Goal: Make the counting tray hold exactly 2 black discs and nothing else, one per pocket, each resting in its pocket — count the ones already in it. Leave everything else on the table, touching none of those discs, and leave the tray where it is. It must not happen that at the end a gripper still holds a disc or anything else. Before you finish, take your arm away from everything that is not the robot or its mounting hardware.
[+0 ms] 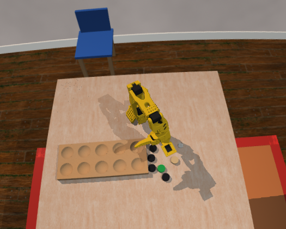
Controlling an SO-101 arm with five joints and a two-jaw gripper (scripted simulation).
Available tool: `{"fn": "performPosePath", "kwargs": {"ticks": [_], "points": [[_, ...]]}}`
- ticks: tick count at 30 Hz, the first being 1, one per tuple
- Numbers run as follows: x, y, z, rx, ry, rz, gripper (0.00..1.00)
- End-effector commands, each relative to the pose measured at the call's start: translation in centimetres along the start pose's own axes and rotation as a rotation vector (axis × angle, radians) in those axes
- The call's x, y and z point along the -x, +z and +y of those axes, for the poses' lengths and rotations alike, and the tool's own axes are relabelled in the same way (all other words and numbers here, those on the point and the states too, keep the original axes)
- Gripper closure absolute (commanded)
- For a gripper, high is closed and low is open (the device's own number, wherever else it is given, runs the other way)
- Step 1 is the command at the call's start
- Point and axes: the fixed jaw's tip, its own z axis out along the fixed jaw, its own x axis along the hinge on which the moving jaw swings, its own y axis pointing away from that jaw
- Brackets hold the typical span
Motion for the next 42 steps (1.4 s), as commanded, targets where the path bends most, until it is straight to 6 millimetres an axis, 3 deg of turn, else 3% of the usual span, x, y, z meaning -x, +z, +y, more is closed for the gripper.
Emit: {"fn": "performPosePath", "kwargs": {"ticks": [1, 42], "points": [[1.78, -1.46, 0.21, 0.009, -0.001, -0.109, 0.0], [1.74, -1.59, 0.16, 0.008, -0.005, -0.116, 0.0]]}}
